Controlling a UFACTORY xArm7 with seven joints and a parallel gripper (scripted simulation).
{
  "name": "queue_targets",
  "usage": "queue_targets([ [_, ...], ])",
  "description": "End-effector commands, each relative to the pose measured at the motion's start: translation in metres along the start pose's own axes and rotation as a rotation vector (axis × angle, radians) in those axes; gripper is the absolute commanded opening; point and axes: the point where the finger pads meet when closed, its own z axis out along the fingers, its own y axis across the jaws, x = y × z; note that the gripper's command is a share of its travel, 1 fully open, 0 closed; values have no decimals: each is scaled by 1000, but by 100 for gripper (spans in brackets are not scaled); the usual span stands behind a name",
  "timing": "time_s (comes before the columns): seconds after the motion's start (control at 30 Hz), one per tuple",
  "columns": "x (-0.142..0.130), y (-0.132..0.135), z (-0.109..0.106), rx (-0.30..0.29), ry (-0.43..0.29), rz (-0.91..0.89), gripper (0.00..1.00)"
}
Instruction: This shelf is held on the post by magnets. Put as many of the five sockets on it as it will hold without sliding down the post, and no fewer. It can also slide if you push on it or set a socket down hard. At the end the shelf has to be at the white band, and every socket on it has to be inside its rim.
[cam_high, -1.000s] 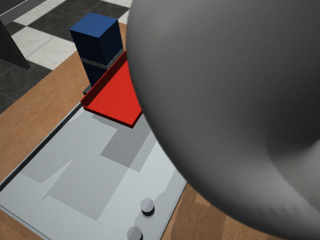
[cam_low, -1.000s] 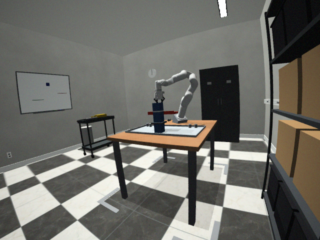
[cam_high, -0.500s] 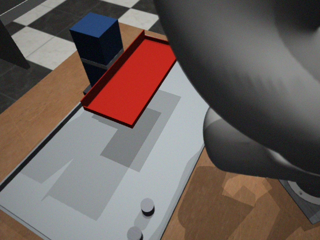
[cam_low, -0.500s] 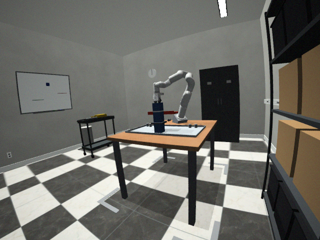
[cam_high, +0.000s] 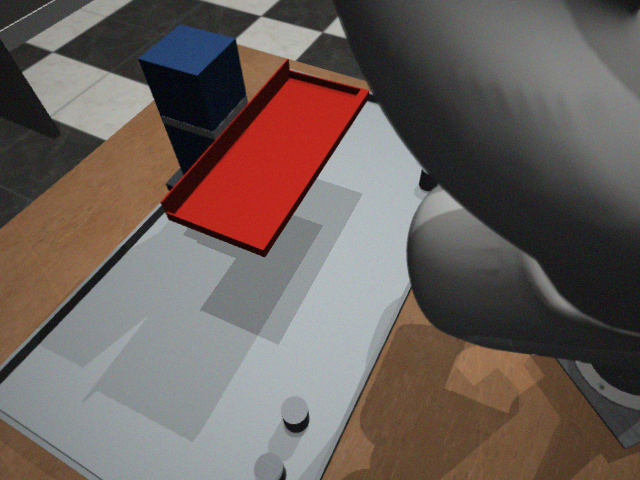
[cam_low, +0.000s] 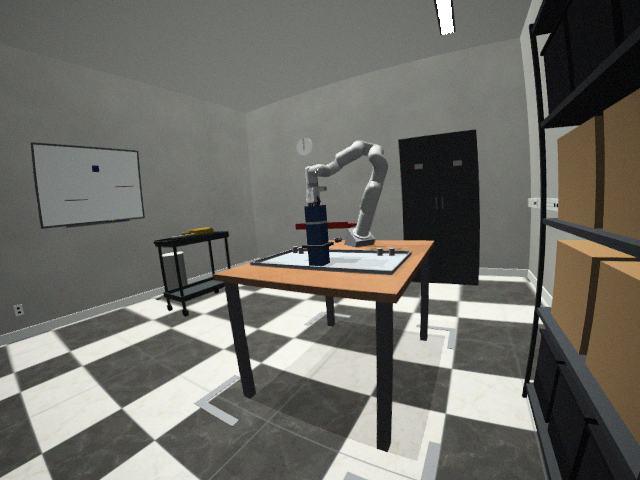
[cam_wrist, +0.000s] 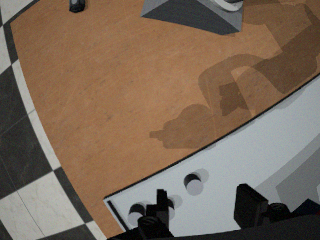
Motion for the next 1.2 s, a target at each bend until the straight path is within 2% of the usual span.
queue_targets([
  [0.0,-1,-1,-1,3,-3,2,61],
  [0.13,-2,0,3,3,-3,2,61],
  [0.27,-9,4,18,3,-3,2,61],
  [0.5,-30,15,69,3,-3,2,61],
  [0.57,-30,15,69,3,-3,2,61],
  [0.73,-46,25,109,3,-3,2,61],
  [0.87,-56,30,133,3,-3,2,61],
  [1.0,-61,33,145,3,-3,2,61],
  [1.17,-62,33,147,3,-3,2,61],
])
